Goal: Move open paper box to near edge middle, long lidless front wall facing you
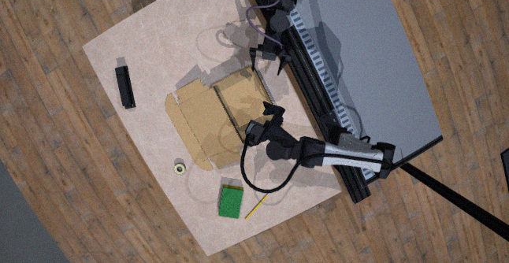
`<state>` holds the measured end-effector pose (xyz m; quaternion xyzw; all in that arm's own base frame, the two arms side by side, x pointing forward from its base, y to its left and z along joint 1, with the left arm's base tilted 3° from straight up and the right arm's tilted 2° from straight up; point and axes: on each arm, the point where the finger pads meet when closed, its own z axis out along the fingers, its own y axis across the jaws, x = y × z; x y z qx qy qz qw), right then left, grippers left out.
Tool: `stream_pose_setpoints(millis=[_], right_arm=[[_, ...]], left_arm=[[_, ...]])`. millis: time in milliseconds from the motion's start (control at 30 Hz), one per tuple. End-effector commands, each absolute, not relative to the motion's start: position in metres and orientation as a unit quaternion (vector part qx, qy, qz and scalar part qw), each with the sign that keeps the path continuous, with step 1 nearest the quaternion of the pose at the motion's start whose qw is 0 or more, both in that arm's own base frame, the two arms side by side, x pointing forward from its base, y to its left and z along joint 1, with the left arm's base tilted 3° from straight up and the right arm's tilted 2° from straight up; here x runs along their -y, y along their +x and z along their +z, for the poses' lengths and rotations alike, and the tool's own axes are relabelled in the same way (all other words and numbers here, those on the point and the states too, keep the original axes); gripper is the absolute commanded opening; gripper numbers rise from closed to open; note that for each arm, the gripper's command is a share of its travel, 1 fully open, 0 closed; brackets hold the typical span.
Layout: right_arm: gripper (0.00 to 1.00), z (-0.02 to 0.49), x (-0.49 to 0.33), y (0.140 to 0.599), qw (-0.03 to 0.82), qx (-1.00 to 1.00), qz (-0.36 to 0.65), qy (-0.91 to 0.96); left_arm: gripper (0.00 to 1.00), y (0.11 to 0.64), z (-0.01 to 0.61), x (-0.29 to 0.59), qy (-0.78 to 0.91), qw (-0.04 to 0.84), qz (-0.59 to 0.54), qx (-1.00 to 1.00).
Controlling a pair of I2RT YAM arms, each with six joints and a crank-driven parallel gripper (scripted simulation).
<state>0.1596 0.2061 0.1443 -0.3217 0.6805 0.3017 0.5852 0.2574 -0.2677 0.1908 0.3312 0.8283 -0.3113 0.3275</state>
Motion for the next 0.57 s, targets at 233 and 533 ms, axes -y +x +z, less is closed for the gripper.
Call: stream_pose_setpoints(millis=[233,533], right_arm=[[1.0,0.1548,-0.2091,0.1615,0.599,-0.666,0.307,-0.322],[1.0,0.1548,-0.2091,0.1615,0.599,-0.666,0.307,-0.322]], left_arm=[[1.0,0.2561,0.1854,0.2689,0.333,0.321,-0.311,-0.83],[1.0,0.2561,0.1854,0.2689,0.333,0.321,-0.311,-0.83]])
